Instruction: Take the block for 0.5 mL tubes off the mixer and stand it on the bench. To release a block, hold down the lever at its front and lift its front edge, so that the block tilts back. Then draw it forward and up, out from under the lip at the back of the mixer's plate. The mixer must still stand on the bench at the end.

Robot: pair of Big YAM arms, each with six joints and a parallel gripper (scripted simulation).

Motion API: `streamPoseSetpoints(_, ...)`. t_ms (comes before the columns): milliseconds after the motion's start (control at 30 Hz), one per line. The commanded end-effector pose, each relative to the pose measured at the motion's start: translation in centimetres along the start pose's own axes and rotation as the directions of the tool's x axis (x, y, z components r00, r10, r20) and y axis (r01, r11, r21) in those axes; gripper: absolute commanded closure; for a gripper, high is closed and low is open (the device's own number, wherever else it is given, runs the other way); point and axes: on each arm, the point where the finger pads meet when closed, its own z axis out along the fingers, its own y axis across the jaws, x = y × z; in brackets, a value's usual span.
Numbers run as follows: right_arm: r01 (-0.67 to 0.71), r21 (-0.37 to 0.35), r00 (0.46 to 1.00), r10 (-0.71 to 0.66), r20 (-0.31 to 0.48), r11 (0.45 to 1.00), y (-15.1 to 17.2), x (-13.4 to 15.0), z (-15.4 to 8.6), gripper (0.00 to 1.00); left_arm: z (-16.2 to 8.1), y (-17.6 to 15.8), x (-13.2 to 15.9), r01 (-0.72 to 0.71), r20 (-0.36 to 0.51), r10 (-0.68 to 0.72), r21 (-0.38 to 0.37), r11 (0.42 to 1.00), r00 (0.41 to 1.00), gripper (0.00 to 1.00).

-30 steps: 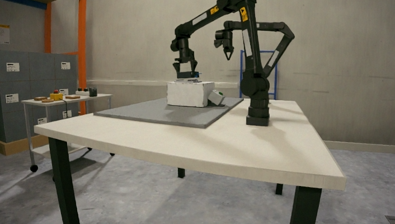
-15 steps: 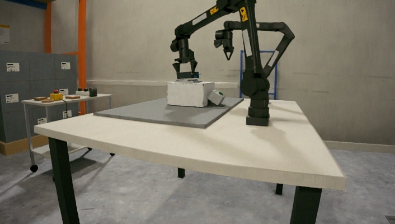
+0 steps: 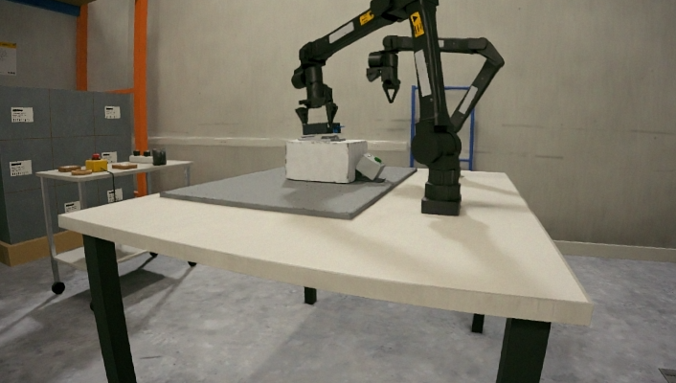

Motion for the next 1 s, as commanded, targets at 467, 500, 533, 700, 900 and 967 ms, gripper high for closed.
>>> streamPoseSetpoints(467, -0.009, 0.009, 0.998, 0.008, 0.059, 1.0, -0.1, -0.9, -1.9, 1.0, -7.7, 0.5, -1.4, 0.0, 0.079, 0.011, -0.138, 0.99, 0.997, 1.0)
streamPoseSetpoints(500, -0.008, 0.009, 0.998, 0.008, 0.059, 1.0, -0.1, -0.9, -1.9, 1.0, -7.5, 0.5, -1.4, 0.0, 0.076, 0.01, -0.134, 0.991, 0.997, 1.0)
streamPoseSetpoints(533, -0.008, 0.009, 0.998, 0.008, 0.059, 1.0, -0.1, -0.9, -1.9, 1.0, -7.5, 0.5, -1.4, 0.0, 0.076, 0.01, -0.134, 0.991, 0.997, 1.0)
streamPoseSetpoints(700, -0.008, 0.009, 0.998, 0.008, 0.059, 1.0, -0.1, -0.9, -1.9, 1.0, -6.8, 1.1, -0.7, 0.016, 0.066, -0.009, -0.117, 0.993, 0.998, 1.0)
streamPoseSetpoints(900, -0.008, 0.009, 0.998, 0.008, 0.058, 1.0, -0.1, -0.9, -1.9, 1.0, -7.5, 0.8, -0.5, 0.021, 0.073, -0.012, -0.125, 0.992, 0.997, 1.0)
streamPoseSetpoints(967, -0.008, 0.009, 0.998, 0.007, 0.058, 1.0, -0.1, -0.9, -1.9, 1.0, -7.7, 0.5, -0.8, 0.012, 0.072, -0.003, -0.13, 0.991, 0.997, 1.0)
